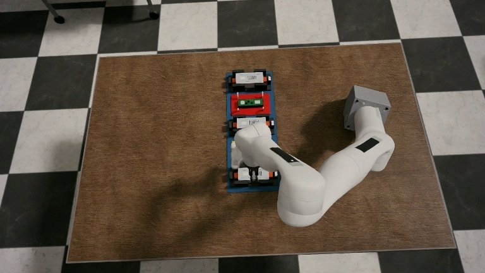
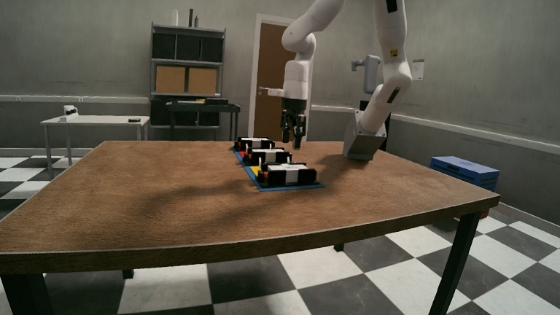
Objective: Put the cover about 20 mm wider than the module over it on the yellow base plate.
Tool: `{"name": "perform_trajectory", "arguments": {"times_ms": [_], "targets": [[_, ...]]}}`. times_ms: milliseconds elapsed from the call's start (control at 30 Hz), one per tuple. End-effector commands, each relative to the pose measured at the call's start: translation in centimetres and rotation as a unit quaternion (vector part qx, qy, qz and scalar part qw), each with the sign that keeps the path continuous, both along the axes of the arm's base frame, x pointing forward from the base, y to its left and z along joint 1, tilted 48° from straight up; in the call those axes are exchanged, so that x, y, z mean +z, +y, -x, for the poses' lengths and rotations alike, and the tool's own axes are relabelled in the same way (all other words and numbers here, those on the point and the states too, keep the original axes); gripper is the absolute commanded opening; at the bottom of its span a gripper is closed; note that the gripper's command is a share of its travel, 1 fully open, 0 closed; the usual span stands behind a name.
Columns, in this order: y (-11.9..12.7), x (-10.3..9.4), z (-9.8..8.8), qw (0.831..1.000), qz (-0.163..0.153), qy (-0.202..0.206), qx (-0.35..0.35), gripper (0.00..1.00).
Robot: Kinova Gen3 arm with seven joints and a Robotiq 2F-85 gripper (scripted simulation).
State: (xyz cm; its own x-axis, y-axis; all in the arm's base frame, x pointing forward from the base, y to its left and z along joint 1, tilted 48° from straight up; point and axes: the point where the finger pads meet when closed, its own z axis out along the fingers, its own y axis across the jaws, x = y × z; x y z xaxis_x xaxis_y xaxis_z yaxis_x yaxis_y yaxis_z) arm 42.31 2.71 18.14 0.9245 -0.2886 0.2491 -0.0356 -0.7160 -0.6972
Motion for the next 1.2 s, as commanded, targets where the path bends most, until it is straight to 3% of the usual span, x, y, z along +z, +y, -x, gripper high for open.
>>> {"name": "perform_trajectory", "arguments": {"times_ms": [0,1167], "targets": [[0.0,0.0,0.0,1.000,0.000,0.000,-0.001,1.00],[2.5,-2.7,-1.6,1.000,0.000,0.000,-0.001,1.00]]}}
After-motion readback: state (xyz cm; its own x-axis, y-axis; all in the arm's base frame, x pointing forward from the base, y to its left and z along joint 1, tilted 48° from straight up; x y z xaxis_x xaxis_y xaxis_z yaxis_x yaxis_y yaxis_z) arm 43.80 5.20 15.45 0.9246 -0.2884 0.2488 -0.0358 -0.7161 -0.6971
